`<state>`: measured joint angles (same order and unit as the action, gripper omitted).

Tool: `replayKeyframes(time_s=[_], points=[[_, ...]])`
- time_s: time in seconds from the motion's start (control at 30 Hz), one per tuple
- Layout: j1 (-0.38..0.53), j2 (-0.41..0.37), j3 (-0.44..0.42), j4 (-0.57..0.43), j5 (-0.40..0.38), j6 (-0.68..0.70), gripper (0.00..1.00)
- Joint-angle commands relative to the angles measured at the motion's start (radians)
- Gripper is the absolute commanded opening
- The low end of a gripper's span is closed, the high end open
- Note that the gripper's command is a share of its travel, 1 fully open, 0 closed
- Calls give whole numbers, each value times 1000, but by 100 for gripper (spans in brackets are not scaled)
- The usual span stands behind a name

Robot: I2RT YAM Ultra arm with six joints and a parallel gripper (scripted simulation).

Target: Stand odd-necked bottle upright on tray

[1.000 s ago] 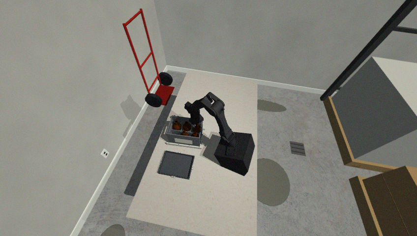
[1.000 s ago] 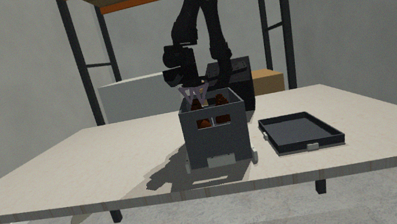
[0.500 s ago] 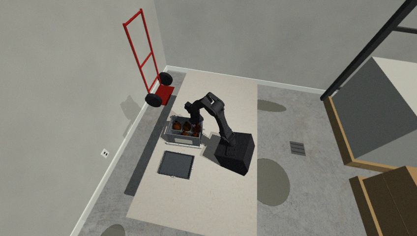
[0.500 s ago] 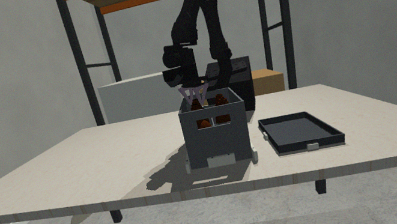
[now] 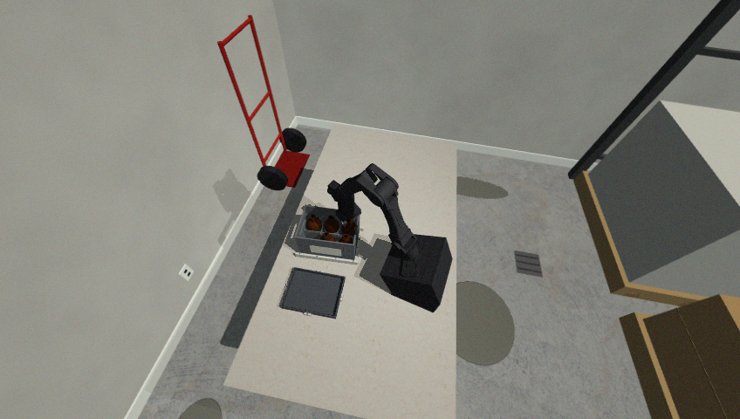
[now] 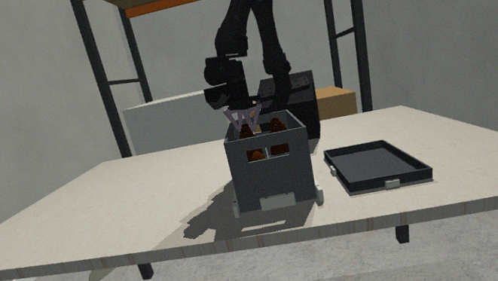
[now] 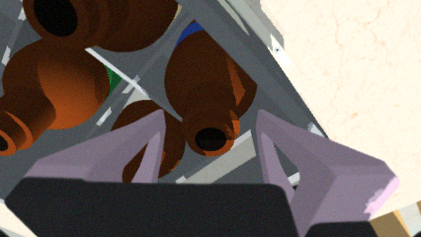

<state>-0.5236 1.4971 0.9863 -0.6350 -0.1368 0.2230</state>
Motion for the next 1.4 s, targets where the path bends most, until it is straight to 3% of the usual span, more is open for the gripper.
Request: replayKeyframes(time_s=[0.0, 0.47, 0.5, 1.37], points=[[4, -3, -6, 21, 7, 6, 61], [4, -3, -6, 21, 7, 6, 61], [4, -3, -6, 21, 7, 6, 0], [4, -3, -6, 22, 6, 5, 0]])
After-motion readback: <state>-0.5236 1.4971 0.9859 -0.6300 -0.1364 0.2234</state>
